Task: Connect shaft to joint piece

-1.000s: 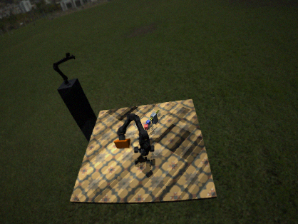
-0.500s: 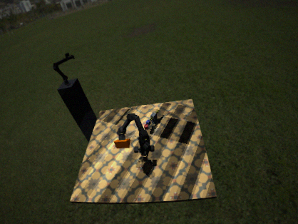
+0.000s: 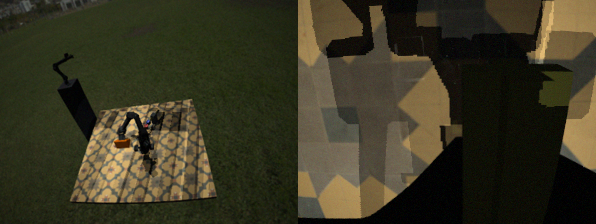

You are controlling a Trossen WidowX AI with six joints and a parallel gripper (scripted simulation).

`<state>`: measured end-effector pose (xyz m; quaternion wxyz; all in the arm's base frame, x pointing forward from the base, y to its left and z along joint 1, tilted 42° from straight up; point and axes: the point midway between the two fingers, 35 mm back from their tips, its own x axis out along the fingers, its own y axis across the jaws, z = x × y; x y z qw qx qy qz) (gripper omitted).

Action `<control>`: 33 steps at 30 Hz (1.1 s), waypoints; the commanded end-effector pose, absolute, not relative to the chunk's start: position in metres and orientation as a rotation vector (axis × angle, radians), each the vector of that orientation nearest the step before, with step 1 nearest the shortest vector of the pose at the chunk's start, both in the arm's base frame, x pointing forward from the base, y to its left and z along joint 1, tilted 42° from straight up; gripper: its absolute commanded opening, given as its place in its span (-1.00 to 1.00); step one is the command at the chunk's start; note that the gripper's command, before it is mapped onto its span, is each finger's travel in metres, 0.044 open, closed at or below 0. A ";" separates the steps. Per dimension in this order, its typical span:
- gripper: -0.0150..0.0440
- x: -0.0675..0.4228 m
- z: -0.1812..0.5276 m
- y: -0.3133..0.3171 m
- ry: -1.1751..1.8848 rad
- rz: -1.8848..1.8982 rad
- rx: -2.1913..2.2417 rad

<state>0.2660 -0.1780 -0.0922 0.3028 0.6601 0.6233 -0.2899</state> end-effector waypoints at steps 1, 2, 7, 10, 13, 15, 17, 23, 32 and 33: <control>-0.49 0.266 -0.087 -0.170 1.652 -0.769 1.757; -0.49 0.266 -0.086 -0.169 1.652 -0.768 1.757; -0.49 0.266 -0.082 -0.163 1.652 -0.768 1.758; -0.49 0.266 -0.079 -0.160 1.652 -0.768 1.759; -0.49 0.266 -0.076 -0.157 1.652 -0.767 1.759; -0.49 0.267 -0.074 -0.155 1.653 -0.767 1.759; -0.49 0.267 -0.072 -0.152 1.653 -0.767 1.759; -0.49 0.267 -0.067 -0.146 1.653 -0.767 1.760; -0.49 0.267 -0.059 -0.136 1.654 -0.766 1.760; -0.49 0.267 -0.058 -0.135 1.654 -0.766 1.760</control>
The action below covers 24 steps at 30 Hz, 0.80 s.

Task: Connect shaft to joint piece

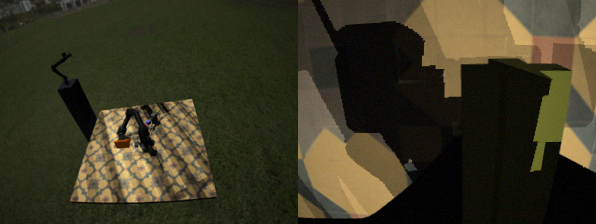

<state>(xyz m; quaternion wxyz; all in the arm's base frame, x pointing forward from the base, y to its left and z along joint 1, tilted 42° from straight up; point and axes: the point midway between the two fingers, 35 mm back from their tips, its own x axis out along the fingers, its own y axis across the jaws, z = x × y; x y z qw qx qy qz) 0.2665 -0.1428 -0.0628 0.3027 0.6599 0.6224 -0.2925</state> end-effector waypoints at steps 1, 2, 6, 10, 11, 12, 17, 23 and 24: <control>-0.49 0.267 -0.057 -0.134 1.654 -0.766 1.761; -0.49 0.267 -0.056 -0.133 1.654 -0.766 1.761; -0.49 0.267 -0.052 -0.128 1.654 -0.766 1.761; -0.49 0.267 -0.048 -0.124 1.655 -0.766 1.761; -0.49 0.267 -0.047 -0.123 1.655 -0.766 1.761; -0.49 0.267 -0.046 -0.121 1.655 -0.766 1.761; -0.49 0.267 -0.045 -0.120 1.655 -0.766 1.761; -0.49 0.267 -0.047 -0.124 1.653 -0.777 1.750; -0.49 0.267 -0.047 -0.124 1.653 -0.777 1.750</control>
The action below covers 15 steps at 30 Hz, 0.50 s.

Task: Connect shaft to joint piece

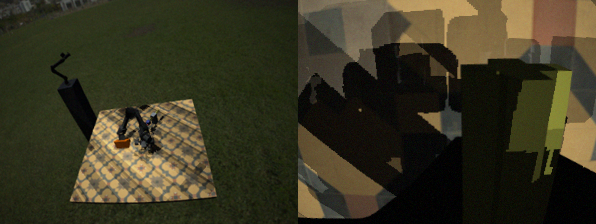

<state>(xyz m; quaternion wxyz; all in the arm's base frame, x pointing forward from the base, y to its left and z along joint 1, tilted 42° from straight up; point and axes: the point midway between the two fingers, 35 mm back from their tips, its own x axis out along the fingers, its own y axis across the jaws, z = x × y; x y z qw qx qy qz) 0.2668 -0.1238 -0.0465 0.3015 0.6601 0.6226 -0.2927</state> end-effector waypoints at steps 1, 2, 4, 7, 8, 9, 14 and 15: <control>-0.49 0.267 -0.047 -0.124 1.653 -0.777 1.750; -0.49 0.267 -0.047 -0.124 1.653 -0.777 1.750; -0.49 0.267 -0.047 -0.124 1.653 -0.777 1.750; -0.40 0.267 -0.047 -0.124 1.653 -0.777 1.750; -0.31 0.267 -0.047 -0.124 1.653 -0.777 1.750; -0.26 0.267 -0.047 -0.124 1.653 -0.777 1.750; -0.26 0.267 -0.047 -0.124 1.653 -0.777 1.750; -0.18 0.267 -0.047 -0.124 1.653 -0.777 1.750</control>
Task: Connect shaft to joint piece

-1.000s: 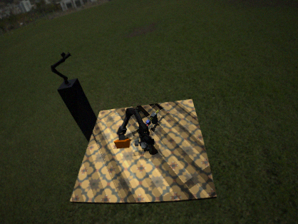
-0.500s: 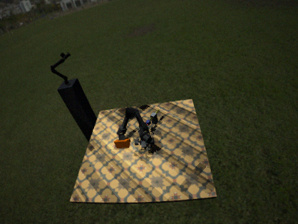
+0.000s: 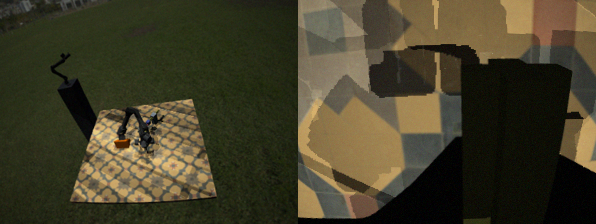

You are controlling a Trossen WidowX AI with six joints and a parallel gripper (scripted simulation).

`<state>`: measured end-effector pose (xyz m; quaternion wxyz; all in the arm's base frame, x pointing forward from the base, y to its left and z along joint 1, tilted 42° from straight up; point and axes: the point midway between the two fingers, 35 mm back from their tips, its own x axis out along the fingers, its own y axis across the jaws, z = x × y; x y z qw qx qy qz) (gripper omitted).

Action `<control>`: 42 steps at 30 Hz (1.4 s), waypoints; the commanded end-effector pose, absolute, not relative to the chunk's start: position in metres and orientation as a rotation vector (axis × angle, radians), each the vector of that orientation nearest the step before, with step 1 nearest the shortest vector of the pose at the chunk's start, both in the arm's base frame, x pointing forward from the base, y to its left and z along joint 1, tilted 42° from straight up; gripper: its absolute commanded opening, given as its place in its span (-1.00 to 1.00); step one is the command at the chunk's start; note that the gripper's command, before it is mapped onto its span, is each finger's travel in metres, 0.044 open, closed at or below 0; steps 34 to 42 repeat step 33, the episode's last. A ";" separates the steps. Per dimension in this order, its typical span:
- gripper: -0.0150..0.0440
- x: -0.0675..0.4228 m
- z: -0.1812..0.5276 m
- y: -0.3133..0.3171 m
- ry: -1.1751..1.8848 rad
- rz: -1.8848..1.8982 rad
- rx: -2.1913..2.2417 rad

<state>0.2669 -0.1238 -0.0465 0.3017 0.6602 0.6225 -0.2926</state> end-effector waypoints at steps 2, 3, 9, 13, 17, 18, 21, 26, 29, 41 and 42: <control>0.00 0.267 -0.047 -0.124 1.653 -0.777 1.750; 0.09 0.267 -0.047 -0.124 1.653 -0.777 1.750; 0.62 0.267 -0.047 -0.124 1.653 -0.777 1.750; 0.98 0.267 -0.047 -0.124 1.653 -0.777 1.750; 1.00 0.267 -0.047 -0.124 1.653 -0.777 1.750; 1.00 0.267 -0.047 -0.124 1.653 -0.777 1.750; 1.00 0.267 -0.047 -0.124 1.653 -0.777 1.750; 1.00 0.267 -0.047 -0.124 1.653 -0.777 1.750; 1.00 0.266 -0.032 -0.136 1.654 -0.770 1.757; 1.00 0.265 -0.025 -0.142 1.655 -0.767 1.760; 1.00 0.265 -0.025 -0.142 1.655 -0.767 1.760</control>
